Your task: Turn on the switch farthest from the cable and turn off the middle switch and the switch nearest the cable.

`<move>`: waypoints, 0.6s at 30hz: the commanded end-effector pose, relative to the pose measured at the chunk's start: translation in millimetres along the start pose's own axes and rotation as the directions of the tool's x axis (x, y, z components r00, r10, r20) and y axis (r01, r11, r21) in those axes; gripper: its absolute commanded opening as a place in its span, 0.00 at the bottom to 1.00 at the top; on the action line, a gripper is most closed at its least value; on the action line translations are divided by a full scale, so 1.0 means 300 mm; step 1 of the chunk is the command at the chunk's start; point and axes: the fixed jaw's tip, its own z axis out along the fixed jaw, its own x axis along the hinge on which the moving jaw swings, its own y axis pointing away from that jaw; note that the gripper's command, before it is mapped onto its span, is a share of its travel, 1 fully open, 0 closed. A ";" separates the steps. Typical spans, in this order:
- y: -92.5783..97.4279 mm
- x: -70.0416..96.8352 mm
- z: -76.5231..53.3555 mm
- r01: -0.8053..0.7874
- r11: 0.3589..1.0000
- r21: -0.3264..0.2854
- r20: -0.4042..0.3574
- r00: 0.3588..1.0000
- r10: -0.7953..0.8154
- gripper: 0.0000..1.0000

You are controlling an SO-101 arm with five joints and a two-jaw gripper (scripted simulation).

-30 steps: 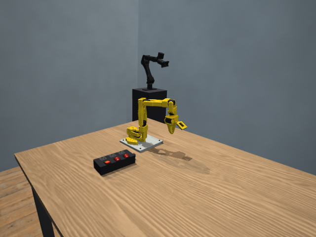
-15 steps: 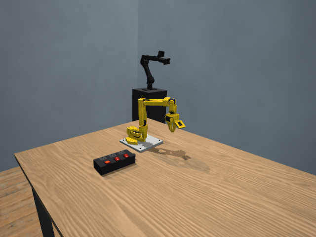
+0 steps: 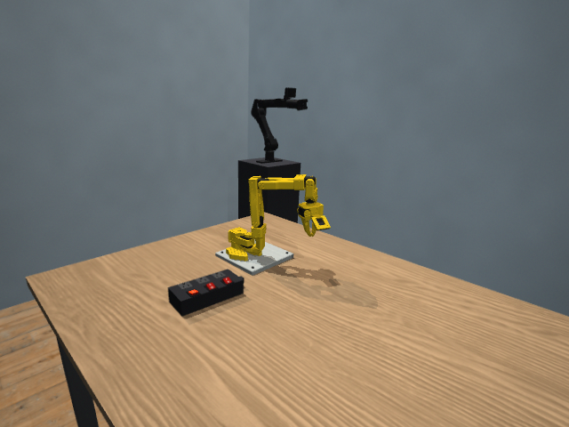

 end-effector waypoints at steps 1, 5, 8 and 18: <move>-0.004 0.018 0.000 -0.038 0.999 0.011 -0.009 0.999 0.038 0.00; -0.001 0.025 -0.001 -0.074 0.997 0.011 -0.008 0.997 0.074 0.00; 0.002 0.029 -0.002 -0.096 0.995 0.011 -0.008 0.995 0.097 0.00; 0.006 0.037 -0.003 -0.142 0.990 0.011 -0.007 0.990 0.142 0.00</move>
